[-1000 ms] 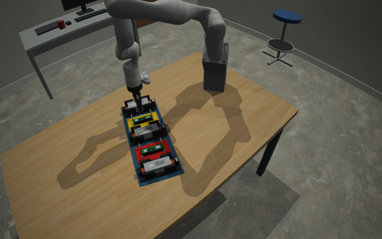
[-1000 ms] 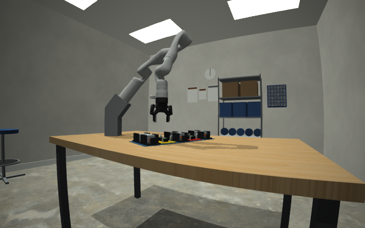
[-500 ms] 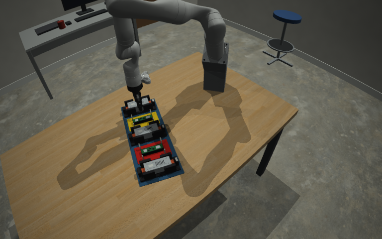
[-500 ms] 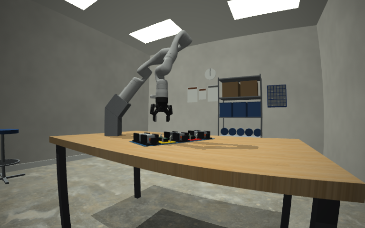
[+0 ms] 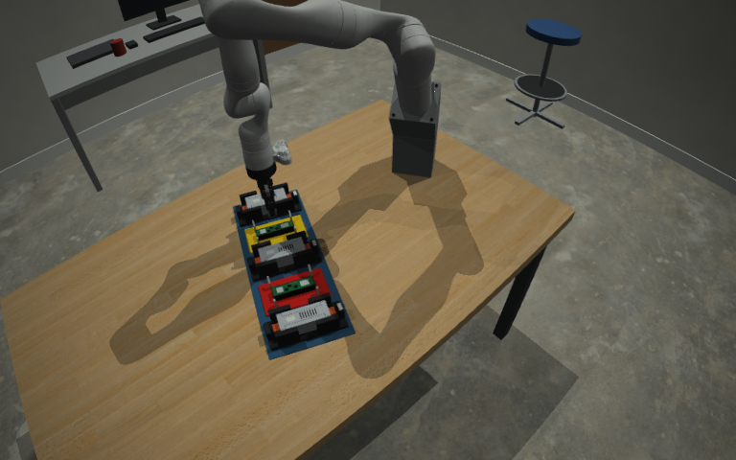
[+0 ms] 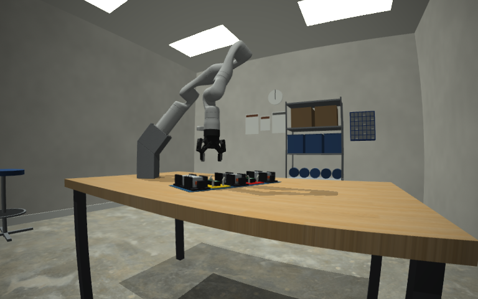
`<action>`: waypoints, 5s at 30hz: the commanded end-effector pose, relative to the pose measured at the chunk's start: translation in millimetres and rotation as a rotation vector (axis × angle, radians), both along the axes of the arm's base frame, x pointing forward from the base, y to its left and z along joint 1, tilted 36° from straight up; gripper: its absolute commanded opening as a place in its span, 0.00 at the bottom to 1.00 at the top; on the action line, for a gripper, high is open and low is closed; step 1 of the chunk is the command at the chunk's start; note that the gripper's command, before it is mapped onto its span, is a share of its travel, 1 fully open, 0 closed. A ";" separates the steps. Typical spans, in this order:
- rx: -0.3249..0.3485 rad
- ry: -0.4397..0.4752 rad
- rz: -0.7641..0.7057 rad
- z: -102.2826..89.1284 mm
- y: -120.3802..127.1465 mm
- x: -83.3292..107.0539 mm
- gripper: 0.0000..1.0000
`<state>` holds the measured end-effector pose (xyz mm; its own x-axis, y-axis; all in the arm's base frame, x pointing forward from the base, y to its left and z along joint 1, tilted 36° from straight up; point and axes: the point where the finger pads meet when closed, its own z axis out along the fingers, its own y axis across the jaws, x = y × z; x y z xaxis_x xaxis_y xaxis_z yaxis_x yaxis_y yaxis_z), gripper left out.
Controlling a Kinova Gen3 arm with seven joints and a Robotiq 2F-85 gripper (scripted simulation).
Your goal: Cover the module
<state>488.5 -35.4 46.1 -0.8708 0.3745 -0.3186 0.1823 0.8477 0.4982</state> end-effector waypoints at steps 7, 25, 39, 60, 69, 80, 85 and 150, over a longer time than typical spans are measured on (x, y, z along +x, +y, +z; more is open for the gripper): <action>-0.006 -0.004 0.004 -11.4 4.9 8.1 1.00; -0.006 -0.005 0.004 -29.1 13.1 18.5 1.00; -0.004 -0.004 0.002 -35.8 16.3 22.2 1.00; -0.007 -0.005 0.005 -47.8 21.8 29.2 1.00; -0.001 -0.002 0.002 -48.4 23.4 28.8 1.00; -0.008 -0.006 0.005 -56.8 25.9 34.5 1.00; -0.008 -0.006 0.005 -56.8 25.9 34.5 1.00; -0.001 -0.002 0.001 -72.7 34.1 42.9 0.55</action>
